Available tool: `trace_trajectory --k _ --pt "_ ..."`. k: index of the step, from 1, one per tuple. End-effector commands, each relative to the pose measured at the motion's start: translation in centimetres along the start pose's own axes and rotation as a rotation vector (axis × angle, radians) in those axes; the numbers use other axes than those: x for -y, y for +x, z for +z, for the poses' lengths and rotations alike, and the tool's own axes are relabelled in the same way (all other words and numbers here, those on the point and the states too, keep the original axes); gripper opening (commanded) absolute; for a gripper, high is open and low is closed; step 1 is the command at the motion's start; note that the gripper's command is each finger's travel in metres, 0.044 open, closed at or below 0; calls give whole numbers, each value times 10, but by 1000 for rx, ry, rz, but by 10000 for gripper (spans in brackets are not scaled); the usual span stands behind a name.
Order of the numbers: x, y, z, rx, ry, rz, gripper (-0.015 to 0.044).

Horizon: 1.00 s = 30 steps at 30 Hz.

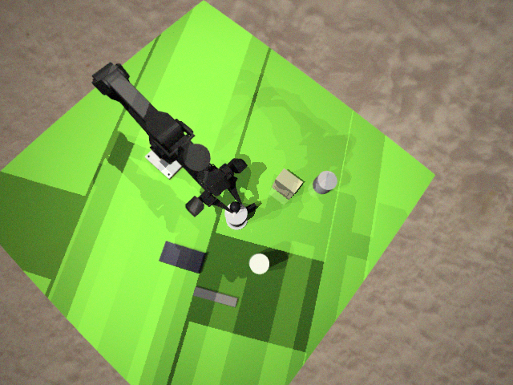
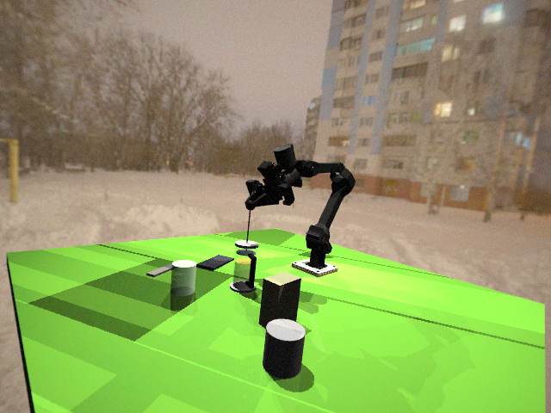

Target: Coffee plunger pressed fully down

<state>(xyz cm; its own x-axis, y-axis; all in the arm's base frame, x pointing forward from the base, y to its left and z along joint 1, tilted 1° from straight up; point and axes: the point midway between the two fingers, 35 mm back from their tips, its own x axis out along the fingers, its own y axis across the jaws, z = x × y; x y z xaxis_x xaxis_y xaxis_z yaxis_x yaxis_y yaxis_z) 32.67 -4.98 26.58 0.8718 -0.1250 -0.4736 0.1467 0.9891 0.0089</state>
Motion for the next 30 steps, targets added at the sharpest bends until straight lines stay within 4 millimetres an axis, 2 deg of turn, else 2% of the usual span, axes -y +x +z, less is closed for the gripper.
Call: trace_trajectory --k 1,30 --pt "0 0 0 1 -3 0 119" --pt "0 28 -34 1 -3 0 119"
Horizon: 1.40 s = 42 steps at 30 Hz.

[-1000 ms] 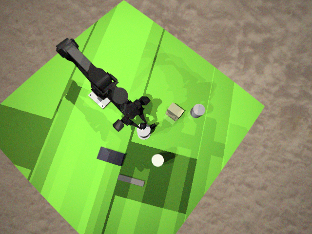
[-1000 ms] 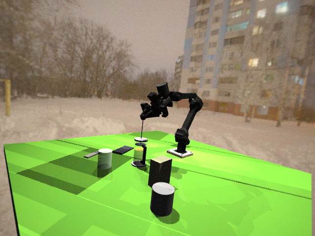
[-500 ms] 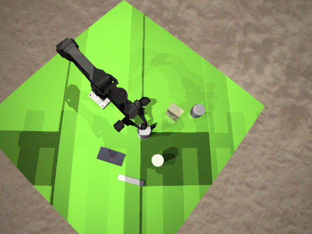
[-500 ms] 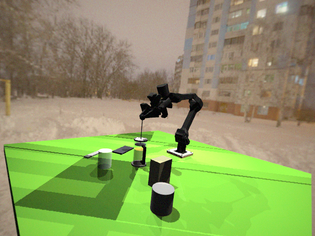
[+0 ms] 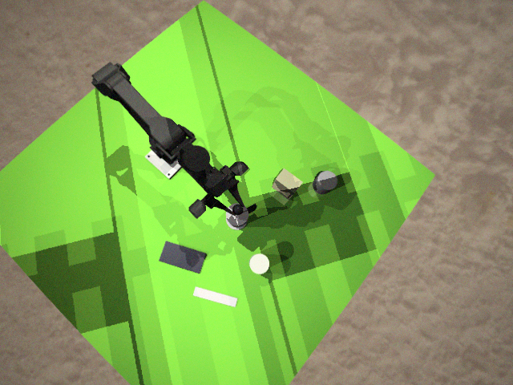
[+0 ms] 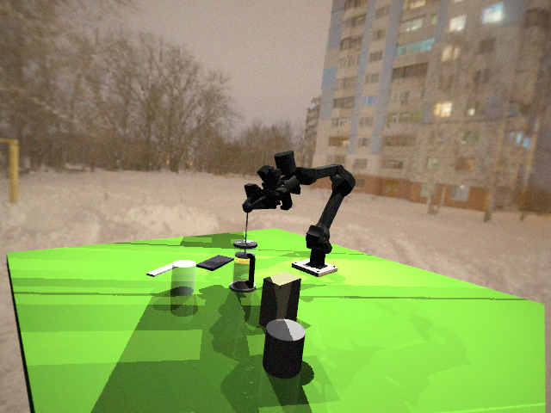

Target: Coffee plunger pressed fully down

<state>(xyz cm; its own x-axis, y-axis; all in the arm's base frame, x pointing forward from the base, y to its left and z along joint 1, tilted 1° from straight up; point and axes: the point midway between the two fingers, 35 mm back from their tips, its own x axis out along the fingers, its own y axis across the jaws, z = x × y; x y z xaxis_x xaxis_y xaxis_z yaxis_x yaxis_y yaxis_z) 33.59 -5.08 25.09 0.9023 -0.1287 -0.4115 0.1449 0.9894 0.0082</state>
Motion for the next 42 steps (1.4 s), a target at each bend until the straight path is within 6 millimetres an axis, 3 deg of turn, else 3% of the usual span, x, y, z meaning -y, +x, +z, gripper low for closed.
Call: trace_trajectory --k 1,30,42 --pt "0 12 -27 -68 -1 -1 119" --pt "0 38 -66 -67 -1 -1 119" --pt "-1 46 -64 -67 -1 -1 119"
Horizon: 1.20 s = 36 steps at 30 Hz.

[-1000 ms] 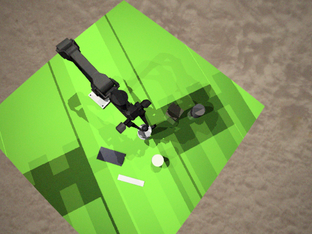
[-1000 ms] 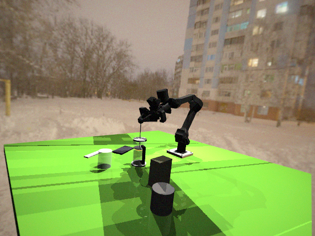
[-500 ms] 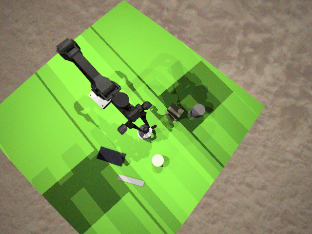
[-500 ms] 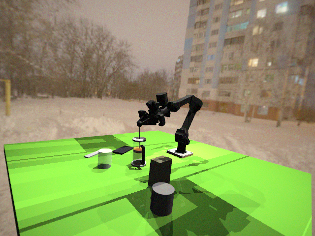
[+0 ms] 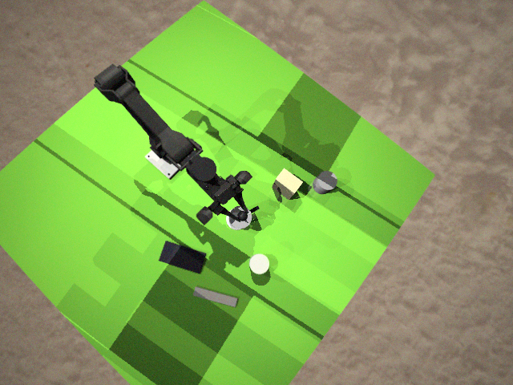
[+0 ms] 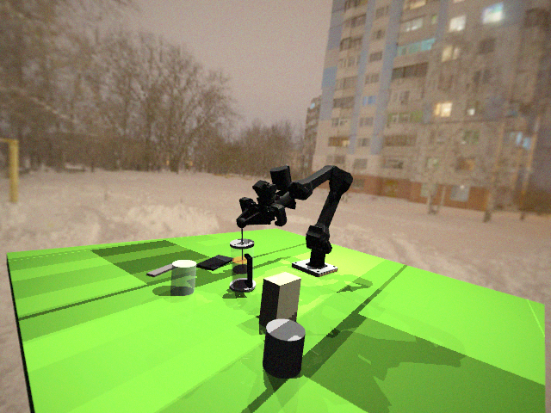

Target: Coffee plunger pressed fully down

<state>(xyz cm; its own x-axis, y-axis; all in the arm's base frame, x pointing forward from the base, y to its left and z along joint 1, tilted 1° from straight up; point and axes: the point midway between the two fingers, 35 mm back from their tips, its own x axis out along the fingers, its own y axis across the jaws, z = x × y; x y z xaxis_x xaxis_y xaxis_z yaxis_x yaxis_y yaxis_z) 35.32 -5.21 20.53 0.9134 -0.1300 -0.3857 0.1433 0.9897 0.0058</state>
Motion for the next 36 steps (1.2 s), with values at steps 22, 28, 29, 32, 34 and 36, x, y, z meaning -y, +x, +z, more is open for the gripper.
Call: trace_trajectory --k 22,28,29,32,34,36 --pt "0 12 -26 -94 2 -1 119" --pt "0 13 -25 -94 2 -1 119" --pt "0 13 -25 -94 2 -1 119" --pt "0 14 -25 -94 2 -1 119" --pt "0 14 -24 -94 2 -1 119" --pt "0 14 -24 -94 2 -1 119"
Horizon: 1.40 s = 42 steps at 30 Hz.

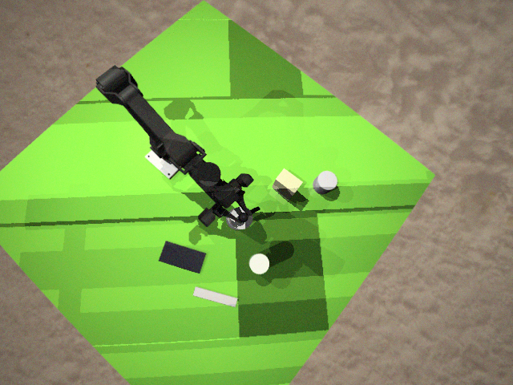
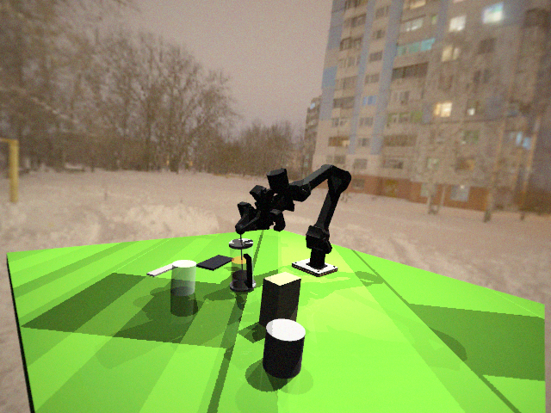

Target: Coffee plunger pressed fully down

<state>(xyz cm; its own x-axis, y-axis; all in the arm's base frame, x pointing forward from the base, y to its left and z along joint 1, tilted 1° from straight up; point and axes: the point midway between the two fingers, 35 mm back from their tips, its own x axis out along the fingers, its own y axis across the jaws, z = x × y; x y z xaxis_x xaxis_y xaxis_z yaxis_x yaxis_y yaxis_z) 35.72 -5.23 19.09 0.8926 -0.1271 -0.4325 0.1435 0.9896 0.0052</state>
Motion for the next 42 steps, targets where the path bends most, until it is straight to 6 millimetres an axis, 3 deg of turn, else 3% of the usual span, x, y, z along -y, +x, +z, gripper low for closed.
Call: trace_trajectory --k 1,42 --pt "0 5 -12 -43 2 -1 119" --pt "0 8 -9 -43 2 -1 119"
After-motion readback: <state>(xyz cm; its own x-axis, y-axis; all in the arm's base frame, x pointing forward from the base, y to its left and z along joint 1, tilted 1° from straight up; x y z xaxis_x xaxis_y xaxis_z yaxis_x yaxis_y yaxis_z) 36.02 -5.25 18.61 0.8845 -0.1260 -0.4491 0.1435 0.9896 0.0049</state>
